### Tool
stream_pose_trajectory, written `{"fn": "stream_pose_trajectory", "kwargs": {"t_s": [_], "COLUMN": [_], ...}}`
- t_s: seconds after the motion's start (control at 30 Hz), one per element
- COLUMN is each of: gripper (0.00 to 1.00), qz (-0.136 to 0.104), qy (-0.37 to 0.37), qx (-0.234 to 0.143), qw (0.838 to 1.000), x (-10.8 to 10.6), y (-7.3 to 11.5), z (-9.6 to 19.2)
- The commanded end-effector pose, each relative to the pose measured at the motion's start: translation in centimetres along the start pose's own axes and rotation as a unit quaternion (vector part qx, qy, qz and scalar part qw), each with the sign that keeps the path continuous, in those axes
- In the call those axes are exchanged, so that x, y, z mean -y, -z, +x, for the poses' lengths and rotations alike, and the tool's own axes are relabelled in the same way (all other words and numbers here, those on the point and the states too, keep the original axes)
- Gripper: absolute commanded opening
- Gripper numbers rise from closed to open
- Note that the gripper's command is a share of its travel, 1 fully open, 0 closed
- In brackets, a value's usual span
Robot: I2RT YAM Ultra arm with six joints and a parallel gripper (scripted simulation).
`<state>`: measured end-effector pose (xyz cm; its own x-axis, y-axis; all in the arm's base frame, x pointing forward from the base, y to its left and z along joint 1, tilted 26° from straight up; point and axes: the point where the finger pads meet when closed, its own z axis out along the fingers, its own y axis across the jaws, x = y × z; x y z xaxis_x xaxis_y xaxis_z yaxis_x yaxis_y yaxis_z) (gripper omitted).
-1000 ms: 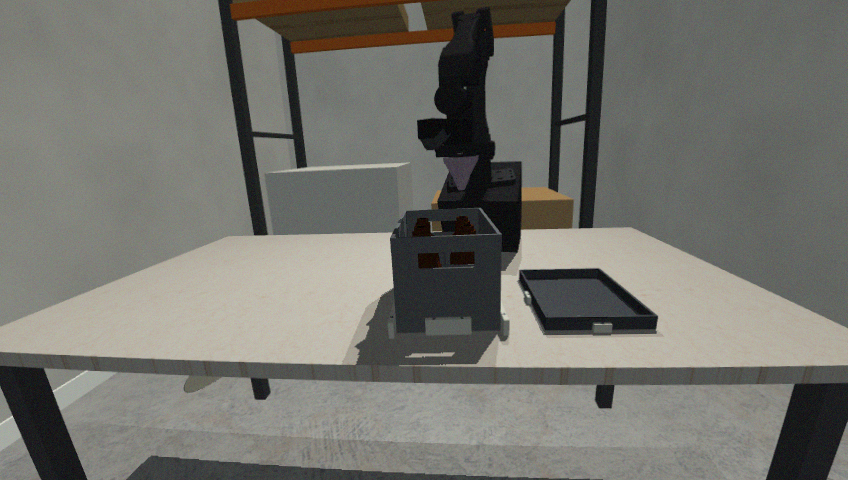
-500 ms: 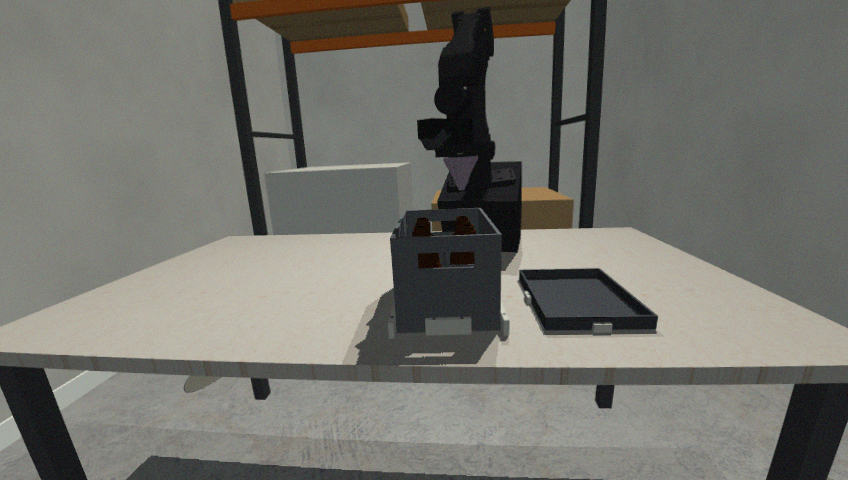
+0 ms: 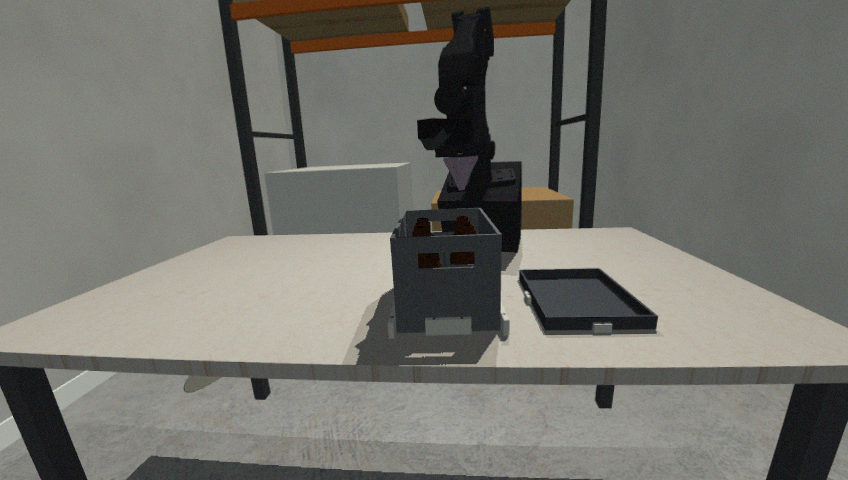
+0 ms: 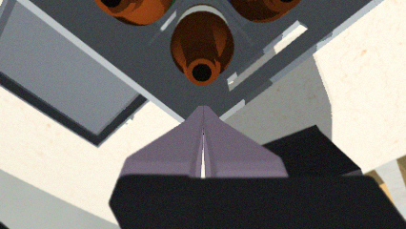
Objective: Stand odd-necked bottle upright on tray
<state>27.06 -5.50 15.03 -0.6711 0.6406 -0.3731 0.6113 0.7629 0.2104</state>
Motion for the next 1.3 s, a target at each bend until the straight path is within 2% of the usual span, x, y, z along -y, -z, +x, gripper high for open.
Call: {"fn": "stream_pose_trajectory", "kwargs": {"t_s": [0.0,0.33,0.43,0.6,0.73,0.83,1.03,1.13,1.27], "gripper": [0.0,0.0,0.0,0.0,0.0,0.0,0.0,0.0,0.0], "qz": [-0.012,-0.011,-0.002,-0.003,0.0,0.002,0.003,0.003,0.0], "qy": [0.0,0.0,-0.001,-0.001,-0.001,-0.001,-0.002,-0.002,0.002], "qx": [0.028,0.027,0.018,0.042,0.042,0.058,0.087,0.095,0.099], "qw": [1.0,1.0,1.0,0.999,0.999,0.998,0.996,0.996,0.995], "x": [-0.6,-0.6,-0.6,-2.3,-2.7,-4.0,-5.8,-6.2,-6.6], "y": [1.2,1.1,0.6,1.2,1.3,1.4,0.9,0.6,0.9], "z": [-1.3,-1.3,-1.9,-6.6,-7.7,-11.8,-17.5,-19.0,-19.2]}}
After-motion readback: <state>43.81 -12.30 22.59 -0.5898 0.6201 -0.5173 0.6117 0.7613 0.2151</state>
